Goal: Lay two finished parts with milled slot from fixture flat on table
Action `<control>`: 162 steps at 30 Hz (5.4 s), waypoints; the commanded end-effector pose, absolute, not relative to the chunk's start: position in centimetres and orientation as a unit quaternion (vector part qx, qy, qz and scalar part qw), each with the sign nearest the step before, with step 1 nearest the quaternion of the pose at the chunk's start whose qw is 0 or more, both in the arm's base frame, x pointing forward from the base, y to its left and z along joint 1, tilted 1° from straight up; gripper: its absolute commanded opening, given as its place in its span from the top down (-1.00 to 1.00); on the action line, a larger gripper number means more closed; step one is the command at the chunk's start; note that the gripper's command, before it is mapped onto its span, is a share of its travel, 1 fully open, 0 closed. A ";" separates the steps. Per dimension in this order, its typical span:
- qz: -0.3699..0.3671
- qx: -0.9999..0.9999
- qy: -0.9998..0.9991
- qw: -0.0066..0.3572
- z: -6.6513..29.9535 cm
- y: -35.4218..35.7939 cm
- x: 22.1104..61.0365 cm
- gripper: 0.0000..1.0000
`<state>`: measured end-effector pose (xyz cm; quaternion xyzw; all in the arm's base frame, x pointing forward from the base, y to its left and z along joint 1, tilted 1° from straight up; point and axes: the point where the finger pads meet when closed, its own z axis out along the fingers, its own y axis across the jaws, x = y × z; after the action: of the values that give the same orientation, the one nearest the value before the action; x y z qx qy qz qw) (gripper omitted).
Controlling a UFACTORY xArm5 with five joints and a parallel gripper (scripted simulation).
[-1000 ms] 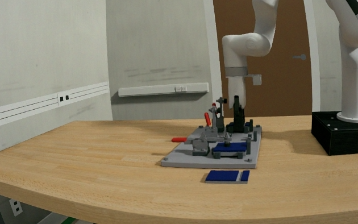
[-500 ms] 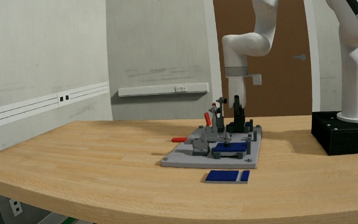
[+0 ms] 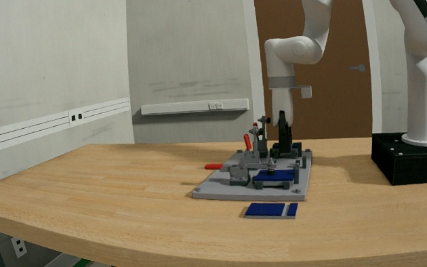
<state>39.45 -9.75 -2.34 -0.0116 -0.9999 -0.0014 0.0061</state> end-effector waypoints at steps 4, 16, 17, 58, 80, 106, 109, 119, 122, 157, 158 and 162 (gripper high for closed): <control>-0.001 -0.012 -1.000 0.004 -1.6 -9.8 39.6 1.00; -0.001 -0.012 -1.000 0.004 -0.4 -9.8 39.6 1.00; -0.001 -0.012 -1.000 0.004 -0.3 -9.8 39.6 1.00; -0.001 -0.012 -1.000 0.004 2.0 -9.8 39.3 1.00; -0.001 -0.012 -1.000 0.004 3.9 -9.8 38.9 1.00; -0.001 -0.012 -1.000 0.004 3.9 -9.9 38.9 1.00; -0.001 -0.012 -1.000 0.004 3.9 -9.9 38.9 1.00; -0.001 -0.012 -1.000 0.004 3.9 -10.6 38.8 1.00; -0.001 -0.012 -1.000 0.004 3.9 -11.0 38.8 1.00; -0.002 -0.012 -1.000 0.004 3.9 -17.2 38.7 1.00; -0.002 -0.012 -1.000 0.004 3.9 -17.2 38.7 1.00; -0.002 -0.012 -1.000 0.004 3.9 -18.1 38.7 1.00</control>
<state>38.53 -17.44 3.74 -0.0114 -0.9999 -0.0028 0.0063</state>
